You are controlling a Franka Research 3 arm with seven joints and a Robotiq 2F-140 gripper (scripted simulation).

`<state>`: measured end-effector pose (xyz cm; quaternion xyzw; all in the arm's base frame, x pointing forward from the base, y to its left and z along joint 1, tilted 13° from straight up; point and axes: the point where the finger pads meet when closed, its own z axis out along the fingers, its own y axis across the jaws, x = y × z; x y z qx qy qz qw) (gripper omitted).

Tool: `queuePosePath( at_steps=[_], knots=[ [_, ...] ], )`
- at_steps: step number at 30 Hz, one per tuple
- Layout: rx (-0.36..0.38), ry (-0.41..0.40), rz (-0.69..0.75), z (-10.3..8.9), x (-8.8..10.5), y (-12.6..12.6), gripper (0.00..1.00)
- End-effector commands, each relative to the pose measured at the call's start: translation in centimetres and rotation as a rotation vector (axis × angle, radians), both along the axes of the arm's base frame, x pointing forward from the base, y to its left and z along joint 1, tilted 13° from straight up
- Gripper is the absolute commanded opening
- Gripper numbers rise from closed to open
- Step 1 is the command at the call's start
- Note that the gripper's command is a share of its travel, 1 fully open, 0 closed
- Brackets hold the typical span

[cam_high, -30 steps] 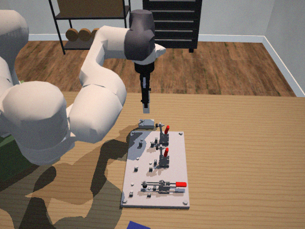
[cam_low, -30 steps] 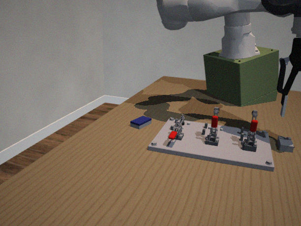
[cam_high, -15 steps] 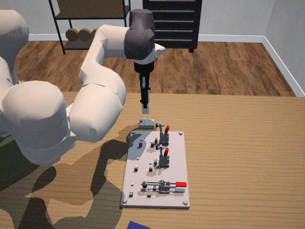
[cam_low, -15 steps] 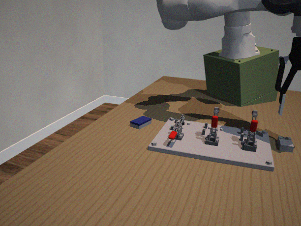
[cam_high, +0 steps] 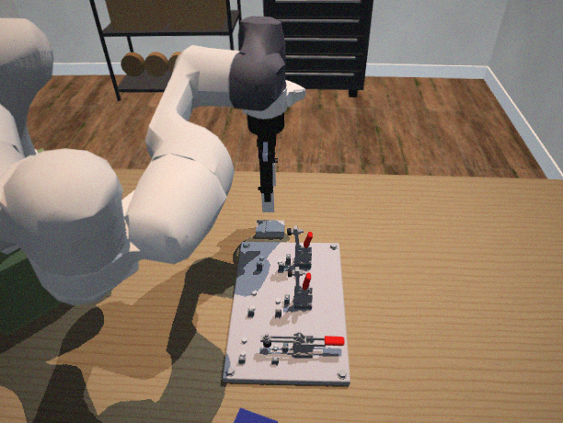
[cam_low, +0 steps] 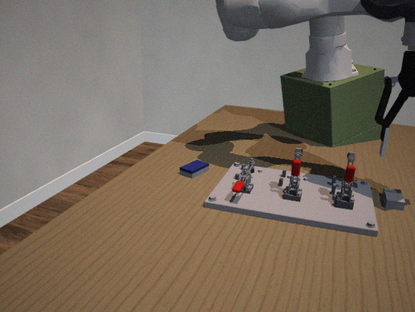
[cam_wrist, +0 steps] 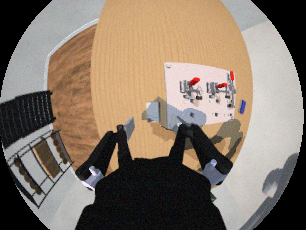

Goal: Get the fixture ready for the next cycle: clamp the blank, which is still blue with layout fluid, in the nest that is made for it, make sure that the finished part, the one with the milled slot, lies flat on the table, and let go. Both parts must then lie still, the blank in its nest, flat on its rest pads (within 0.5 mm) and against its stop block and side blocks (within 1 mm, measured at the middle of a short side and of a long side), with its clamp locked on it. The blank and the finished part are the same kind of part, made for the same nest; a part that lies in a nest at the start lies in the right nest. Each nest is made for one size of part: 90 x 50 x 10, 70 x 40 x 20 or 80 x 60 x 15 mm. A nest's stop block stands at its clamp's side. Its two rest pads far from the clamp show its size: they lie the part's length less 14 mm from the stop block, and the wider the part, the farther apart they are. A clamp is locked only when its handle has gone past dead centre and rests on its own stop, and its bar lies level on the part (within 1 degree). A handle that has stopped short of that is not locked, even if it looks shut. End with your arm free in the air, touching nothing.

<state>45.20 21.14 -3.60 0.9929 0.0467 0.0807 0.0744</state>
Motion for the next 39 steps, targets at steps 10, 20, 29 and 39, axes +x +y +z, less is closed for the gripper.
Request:
queuePosePath(
  at_steps=[10, 20, 29, 39],
  knots=[
    [0.000, 0.000, -0.002, 0.1, -0.1, 0.1, 0.58],
    [0.000, 0.000, -0.002, 1.3, -0.3, 0.3, 0.58],
    [0.000, 0.000, -0.002, 5.7, -1.1, 0.9, 0.58],
    [0.000, 0.000, -0.002, 7.7, -1.4, 1.2, 0.58]
  ],
)
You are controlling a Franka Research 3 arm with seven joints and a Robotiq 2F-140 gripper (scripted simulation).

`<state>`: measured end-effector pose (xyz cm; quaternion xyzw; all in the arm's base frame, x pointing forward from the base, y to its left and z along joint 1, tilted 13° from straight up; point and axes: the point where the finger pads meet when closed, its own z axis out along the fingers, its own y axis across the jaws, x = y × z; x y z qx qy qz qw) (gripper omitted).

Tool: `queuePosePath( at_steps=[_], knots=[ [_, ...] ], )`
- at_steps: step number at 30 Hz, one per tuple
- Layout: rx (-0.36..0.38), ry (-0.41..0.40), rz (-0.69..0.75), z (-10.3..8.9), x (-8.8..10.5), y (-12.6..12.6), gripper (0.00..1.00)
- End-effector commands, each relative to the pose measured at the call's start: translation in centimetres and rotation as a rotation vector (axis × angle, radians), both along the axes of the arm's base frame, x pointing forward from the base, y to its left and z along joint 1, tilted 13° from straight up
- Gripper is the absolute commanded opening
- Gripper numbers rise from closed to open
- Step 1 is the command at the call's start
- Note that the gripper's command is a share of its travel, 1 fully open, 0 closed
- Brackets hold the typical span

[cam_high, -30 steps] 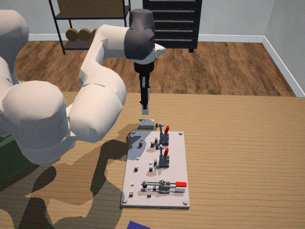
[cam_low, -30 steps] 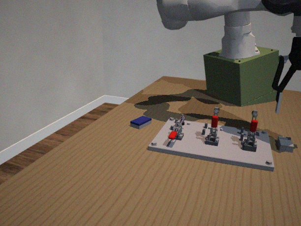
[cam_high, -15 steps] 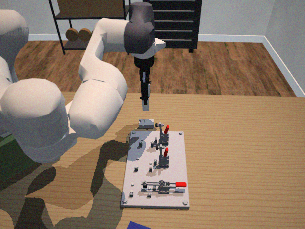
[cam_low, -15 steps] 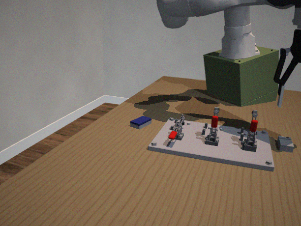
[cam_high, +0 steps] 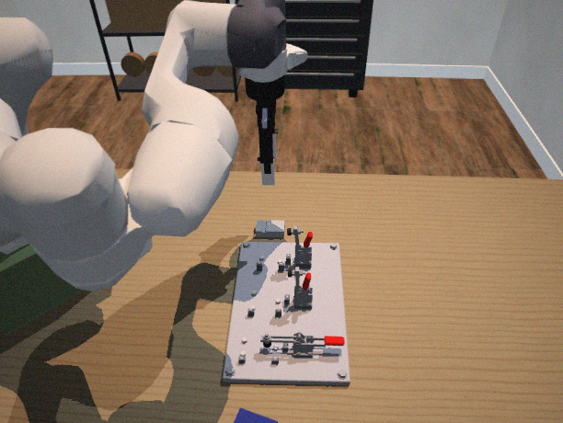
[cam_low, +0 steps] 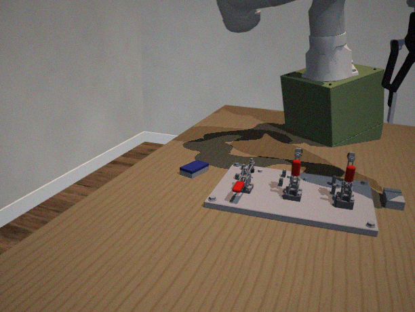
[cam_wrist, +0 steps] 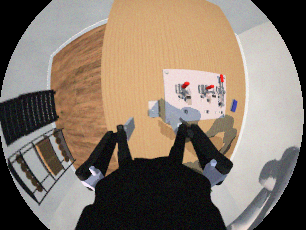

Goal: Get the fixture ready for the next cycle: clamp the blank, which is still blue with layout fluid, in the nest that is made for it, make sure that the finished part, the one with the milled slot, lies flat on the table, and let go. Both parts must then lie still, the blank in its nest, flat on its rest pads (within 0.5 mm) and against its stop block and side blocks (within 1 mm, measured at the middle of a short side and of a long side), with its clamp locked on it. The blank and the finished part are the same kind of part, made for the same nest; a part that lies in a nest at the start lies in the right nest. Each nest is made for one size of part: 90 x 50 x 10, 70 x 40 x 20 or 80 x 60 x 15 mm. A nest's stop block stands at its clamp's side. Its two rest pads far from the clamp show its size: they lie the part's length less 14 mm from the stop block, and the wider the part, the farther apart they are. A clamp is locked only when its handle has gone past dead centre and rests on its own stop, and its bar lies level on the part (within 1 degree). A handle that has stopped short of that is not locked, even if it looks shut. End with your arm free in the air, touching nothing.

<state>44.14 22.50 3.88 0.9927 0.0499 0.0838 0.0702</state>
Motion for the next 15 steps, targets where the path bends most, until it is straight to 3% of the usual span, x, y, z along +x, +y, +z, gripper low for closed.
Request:
queuePosePath(
  at_steps=[1, 15],
  knots=[
    [-0.008, 0.005, -0.010, 0.3, -0.4, -0.2, 0.58],
    [-0.008, 0.005, -0.010, 0.5, -0.2, -1.8, 0.58]
  ],
)
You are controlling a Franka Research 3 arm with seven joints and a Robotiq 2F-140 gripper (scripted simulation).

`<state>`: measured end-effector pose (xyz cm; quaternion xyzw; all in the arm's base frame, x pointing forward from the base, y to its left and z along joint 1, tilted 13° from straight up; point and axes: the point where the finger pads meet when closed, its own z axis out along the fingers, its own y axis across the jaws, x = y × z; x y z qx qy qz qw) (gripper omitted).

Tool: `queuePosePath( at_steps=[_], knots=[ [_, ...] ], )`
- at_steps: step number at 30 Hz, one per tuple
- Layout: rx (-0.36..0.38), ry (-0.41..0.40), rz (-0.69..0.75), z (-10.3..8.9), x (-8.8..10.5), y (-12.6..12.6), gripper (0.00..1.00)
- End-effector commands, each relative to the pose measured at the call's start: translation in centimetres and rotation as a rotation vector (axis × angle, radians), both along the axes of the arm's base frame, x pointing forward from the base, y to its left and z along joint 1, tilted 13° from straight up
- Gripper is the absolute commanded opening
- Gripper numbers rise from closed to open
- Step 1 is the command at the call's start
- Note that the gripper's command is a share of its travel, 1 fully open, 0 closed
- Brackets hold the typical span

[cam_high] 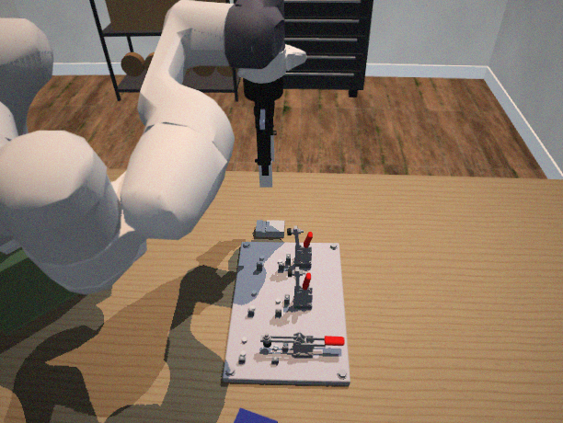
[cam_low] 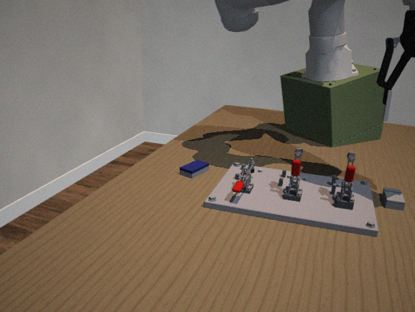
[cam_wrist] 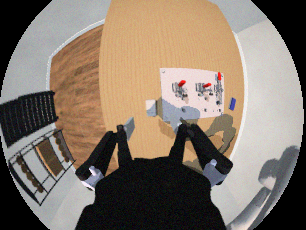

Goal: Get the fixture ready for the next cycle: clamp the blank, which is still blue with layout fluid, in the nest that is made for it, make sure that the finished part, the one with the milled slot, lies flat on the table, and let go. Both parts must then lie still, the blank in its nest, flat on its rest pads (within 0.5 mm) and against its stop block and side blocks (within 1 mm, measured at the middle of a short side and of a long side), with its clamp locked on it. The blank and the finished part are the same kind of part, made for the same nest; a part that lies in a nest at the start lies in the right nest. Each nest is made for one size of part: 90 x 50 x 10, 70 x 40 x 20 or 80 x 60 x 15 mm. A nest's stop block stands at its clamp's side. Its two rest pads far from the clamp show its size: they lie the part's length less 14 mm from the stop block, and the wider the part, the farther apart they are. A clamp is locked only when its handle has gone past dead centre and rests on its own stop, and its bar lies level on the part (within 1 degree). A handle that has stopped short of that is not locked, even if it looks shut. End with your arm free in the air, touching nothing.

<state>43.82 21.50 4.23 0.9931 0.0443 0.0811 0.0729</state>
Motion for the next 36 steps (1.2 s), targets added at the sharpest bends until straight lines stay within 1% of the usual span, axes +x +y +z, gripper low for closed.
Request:
queuePosePath(
  at_steps=[1, 6, 12, 14, 21, 28, 32, 36],
  knots=[
    [-0.004, 0.001, 0.002, 0.3, 0.1, -1.2, 0.58],
    [-0.004, 0.001, 0.002, 0.7, 0.3, -4.1, 0.58],
    [-0.004, 0.001, 0.002, 1.5, 0.7, -9.3, 0.58],
    [-0.004, 0.001, 0.002, 1.5, 0.7, -9.3, 0.58],
    [-0.004, 0.001, 0.002, 2.8, 1.3, -17.3, 0.58],
    [-0.004, 0.001, 0.002, 4.2, 2.0, -26.7, 0.58],
    [-0.004, 0.001, 0.002, 4.2, 2.0, -26.7, 0.58],
    [-0.004, 0.001, 0.002, 5.2, 2.4, -32.8, 0.58]
  ],
)
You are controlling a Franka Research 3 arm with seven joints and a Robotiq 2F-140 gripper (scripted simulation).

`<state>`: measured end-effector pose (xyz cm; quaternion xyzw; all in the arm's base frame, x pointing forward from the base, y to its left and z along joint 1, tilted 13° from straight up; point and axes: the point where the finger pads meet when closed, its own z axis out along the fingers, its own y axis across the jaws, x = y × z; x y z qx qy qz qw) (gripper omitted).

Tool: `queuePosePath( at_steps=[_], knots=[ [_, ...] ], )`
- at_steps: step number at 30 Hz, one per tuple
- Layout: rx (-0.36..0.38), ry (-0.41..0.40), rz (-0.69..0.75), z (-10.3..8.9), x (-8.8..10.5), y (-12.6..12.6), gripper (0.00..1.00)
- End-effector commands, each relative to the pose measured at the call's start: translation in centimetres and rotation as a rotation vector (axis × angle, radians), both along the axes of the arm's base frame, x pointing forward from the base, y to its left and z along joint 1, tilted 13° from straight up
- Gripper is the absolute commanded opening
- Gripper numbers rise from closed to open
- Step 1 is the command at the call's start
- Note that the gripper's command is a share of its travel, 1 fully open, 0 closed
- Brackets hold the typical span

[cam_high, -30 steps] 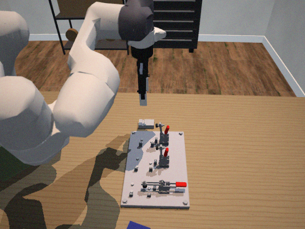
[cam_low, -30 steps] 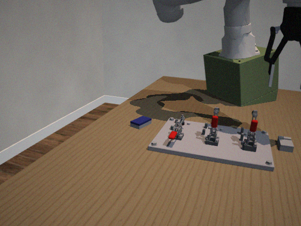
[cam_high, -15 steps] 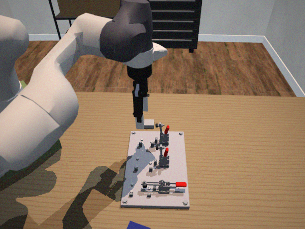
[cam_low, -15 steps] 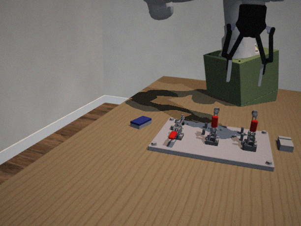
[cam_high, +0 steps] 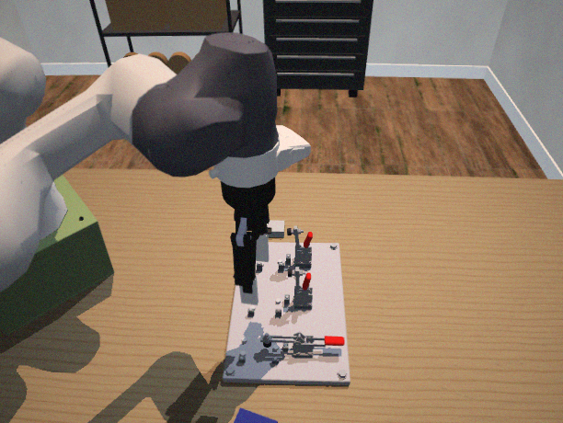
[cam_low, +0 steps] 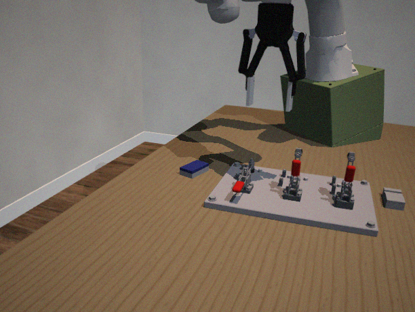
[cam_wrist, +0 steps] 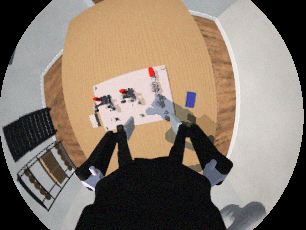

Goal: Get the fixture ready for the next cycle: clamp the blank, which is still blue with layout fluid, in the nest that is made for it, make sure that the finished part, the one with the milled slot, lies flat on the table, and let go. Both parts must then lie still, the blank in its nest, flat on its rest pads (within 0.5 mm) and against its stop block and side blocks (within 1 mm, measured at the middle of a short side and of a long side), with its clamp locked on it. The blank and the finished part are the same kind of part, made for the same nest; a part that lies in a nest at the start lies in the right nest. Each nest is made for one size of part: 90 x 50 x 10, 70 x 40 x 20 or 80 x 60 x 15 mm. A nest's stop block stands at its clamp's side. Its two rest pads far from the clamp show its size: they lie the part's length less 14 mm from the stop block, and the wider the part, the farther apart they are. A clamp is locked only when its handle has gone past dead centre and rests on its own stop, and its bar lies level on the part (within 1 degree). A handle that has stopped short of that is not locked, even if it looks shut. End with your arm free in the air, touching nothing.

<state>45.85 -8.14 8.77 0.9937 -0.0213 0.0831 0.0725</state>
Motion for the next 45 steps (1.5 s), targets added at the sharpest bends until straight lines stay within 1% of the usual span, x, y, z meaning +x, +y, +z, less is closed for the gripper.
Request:
queuePosePath(
  at_steps=[1, 3, 8, 10, 12, 14, 16, 20, 24, 45],
  knots=[
    [-0.015, 0.014, 0.132, 0.9, 0.5, -4.8, 0.58],
    [-0.015, 0.014, 0.132, 1.5, 0.7, -8.2, 0.58],
    [-0.015, 0.014, 0.132, 1.5, 0.7, -8.2, 0.58],
    [-0.015, 0.014, 0.132, 1.9, 1.0, -11.3, 0.58],
    [-0.015, 0.014, 0.132, 1.9, 1.0, -11.3, 0.58],
    [-0.015, 0.014, 0.132, 2.3, 1.1, -13.6, 0.58],
    [-0.015, 0.014, 0.132, 2.5, 1.2, -15.2, 0.58],
    [-0.015, 0.014, 0.132, 2.8, 1.4, -17.0, 0.58],
    [-0.015, 0.014, 0.132, 2.9, 1.4, -17.5, 0.58],
    [-0.015, 0.014, 0.132, 2.9, 1.4, -17.6, 0.58]
  ],
)
